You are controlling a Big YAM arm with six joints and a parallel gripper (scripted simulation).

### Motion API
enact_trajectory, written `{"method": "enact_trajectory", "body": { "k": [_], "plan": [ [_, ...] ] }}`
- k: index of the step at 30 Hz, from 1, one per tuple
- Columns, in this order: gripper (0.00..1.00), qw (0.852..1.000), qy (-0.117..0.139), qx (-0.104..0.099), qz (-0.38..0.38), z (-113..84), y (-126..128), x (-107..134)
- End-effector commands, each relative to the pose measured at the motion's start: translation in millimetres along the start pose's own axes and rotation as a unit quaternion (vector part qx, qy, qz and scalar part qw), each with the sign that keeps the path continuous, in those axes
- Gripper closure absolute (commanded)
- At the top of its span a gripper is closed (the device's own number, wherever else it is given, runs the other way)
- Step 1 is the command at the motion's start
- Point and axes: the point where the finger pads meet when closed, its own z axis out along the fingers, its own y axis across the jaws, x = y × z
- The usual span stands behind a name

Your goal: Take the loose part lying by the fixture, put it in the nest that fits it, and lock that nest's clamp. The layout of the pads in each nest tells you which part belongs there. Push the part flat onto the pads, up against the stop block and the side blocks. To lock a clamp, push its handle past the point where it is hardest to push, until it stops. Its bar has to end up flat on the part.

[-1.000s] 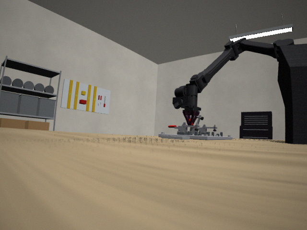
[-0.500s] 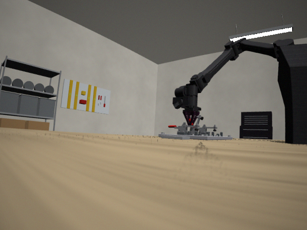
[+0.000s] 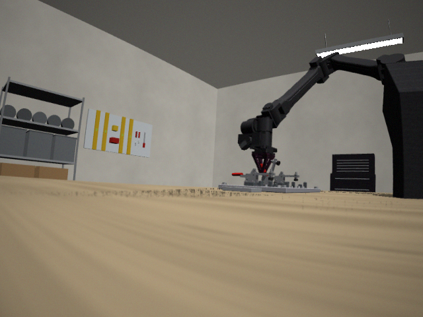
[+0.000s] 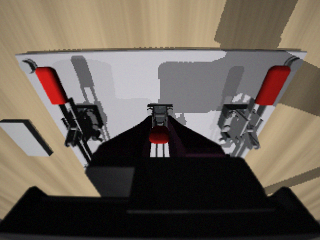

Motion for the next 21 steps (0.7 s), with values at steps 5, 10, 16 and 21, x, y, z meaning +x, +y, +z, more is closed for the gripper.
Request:
{"method": "enact_trajectory", "body": {
  "k": [5, 10, 16, 21],
  "plan": [
    [1.00, 1.000, 0.009, 0.004, -0.001, -5.1, -4, 14],
    [1.00, 1.000, 0.009, 0.004, -0.001, -5.1, -4, 14],
    [0.55, 1.000, 0.011, 0.002, -0.004, -0.7, 1, 14],
    [0.55, 1.000, 0.009, 0.002, -0.003, -0.7, 0, 13]
  ]
}}
